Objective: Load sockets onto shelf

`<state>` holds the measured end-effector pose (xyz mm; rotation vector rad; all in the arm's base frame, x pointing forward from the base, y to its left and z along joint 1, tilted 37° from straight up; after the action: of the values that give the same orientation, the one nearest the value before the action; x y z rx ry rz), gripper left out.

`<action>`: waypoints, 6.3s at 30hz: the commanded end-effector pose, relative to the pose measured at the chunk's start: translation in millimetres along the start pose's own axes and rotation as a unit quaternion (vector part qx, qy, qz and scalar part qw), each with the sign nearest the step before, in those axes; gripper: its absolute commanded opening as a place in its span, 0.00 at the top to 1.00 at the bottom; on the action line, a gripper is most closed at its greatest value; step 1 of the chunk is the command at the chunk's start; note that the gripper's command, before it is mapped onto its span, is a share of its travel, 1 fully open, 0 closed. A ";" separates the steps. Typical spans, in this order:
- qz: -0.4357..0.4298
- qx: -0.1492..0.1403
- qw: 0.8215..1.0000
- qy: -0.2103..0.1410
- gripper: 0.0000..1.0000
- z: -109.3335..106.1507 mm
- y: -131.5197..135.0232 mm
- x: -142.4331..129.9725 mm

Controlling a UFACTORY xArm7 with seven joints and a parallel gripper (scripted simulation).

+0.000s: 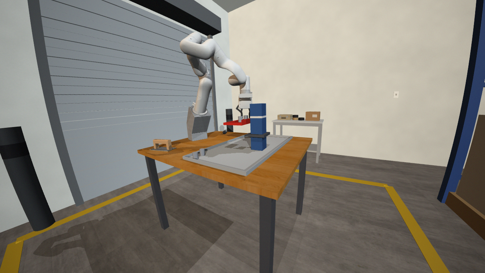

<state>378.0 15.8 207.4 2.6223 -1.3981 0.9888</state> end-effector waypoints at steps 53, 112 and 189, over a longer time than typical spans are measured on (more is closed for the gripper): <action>0.000 0.001 1.000 0.000 0.48 -18.4 -0.9 0.2; 0.118 0.006 0.993 -0.009 0.00 -109.5 81.2 0.3; -0.530 -0.271 0.735 0.323 0.00 -268.8 47.7 -220.2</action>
<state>131.0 200.2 308.4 1.8462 -0.0621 0.9469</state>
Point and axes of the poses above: the point where the finger pads meet when closed, its own z axis out along the fingers, its own y axis across the jaws, x = y × z, the point moved 2 cm from there along -z, back along the fingers, and after that the axes turned 10 degrees about -z, right-handed, at the moved point
